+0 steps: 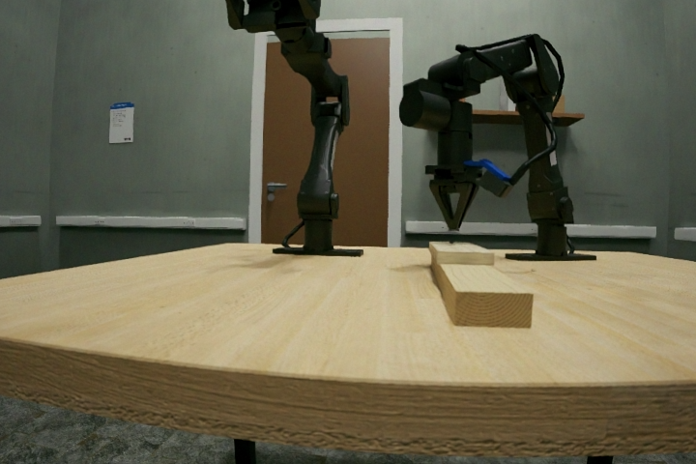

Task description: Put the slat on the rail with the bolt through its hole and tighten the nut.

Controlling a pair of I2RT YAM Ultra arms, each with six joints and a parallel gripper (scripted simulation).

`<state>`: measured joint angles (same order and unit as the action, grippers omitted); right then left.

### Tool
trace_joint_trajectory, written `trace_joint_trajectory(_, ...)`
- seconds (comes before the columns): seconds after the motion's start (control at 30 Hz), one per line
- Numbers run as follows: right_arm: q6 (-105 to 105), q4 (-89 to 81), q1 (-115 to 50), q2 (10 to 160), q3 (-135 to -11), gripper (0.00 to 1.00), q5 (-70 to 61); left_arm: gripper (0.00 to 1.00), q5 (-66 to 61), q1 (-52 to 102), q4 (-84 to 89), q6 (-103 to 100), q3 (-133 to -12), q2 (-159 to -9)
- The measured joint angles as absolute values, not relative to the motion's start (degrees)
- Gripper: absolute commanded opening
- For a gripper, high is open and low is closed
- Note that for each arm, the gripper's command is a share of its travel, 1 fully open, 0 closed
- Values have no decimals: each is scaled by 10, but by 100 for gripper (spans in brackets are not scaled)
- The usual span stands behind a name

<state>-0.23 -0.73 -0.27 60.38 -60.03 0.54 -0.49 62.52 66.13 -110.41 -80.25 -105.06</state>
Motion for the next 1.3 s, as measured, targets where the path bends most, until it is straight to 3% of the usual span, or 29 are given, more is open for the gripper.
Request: trace_joint_trajectory(1.3,-2,-7,-3,604,-600,100,5,12,-5,625,611,-1104,-771,-1056)
